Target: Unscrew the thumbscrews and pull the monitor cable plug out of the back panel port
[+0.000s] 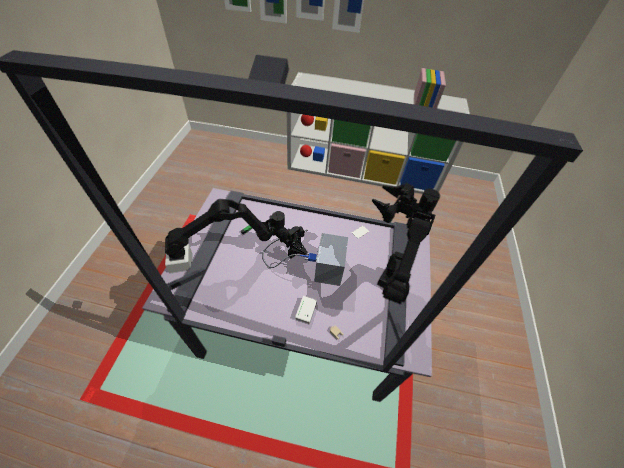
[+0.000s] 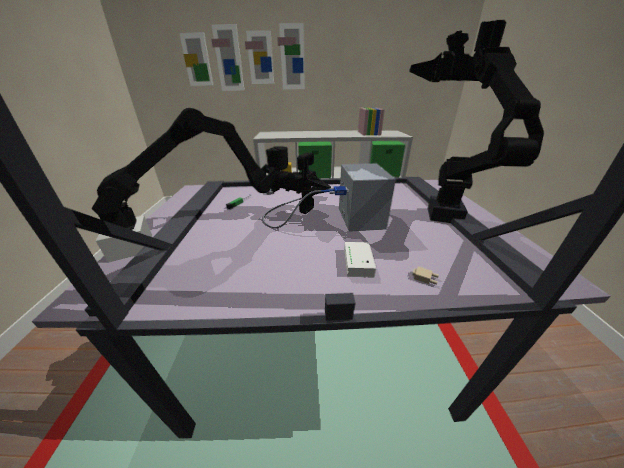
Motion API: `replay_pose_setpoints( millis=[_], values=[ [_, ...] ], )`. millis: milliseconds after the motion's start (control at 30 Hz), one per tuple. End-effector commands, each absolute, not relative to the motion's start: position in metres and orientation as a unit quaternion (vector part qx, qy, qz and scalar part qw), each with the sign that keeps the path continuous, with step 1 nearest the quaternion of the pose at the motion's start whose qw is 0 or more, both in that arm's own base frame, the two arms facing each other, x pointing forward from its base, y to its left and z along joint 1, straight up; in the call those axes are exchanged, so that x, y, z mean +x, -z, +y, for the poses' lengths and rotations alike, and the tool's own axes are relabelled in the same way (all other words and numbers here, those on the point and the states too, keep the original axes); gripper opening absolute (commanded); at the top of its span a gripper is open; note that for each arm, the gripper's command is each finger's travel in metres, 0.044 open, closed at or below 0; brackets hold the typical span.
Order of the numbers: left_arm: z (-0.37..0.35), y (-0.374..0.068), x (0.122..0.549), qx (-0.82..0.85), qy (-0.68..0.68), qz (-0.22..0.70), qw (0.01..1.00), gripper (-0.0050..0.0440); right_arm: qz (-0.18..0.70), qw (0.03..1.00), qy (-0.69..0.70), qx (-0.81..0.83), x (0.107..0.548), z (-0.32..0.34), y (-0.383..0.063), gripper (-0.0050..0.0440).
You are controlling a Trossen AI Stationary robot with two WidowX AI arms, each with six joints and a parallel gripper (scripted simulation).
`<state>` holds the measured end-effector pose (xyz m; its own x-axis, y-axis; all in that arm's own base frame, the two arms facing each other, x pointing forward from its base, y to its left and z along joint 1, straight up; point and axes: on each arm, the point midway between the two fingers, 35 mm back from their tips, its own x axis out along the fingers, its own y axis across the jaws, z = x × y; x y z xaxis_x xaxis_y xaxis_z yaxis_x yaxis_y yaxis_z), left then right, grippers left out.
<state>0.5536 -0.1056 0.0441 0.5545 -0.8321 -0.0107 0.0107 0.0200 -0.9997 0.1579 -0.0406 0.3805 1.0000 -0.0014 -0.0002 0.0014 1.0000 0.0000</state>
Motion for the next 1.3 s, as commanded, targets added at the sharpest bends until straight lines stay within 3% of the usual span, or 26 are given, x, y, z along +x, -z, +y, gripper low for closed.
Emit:
replay_pose_setpoints(
  millis=[0,733,1133,1200,1267],
  values=[
    [-0.1042,-0.0571,0.5527,-0.610,0.345,0.328,0.633,0.0000,-0.001,1.000,0.000,-0.003,0.1576,-0.0394,-0.3834,0.0440],
    [-0.1056,-0.0573,0.5563,-0.610,0.345,0.328,0.633,0.0000,-0.001,1.000,0.000,-0.003,0.1576,-0.0394,-0.3834,0.0440],
    [-0.1056,-0.0573,0.5563,-0.610,0.345,0.328,0.633,0.0288,-0.001,1.000,0.000,-0.003,0.1576,-0.0394,-0.3834,0.0440],
    [-0.1056,-0.0573,0.5563,-0.610,0.345,0.328,0.633,0.0288,-0.001,1.000,0.000,-0.003,0.1576,-0.0394,-0.3834,0.0440],
    [-0.1056,-0.0573,0.5563,-0.610,0.345,0.328,0.633,0.0336,-0.001,1.000,0.000,-0.003,0.1576,-0.0394,-0.3834,0.0440]
  ],
)
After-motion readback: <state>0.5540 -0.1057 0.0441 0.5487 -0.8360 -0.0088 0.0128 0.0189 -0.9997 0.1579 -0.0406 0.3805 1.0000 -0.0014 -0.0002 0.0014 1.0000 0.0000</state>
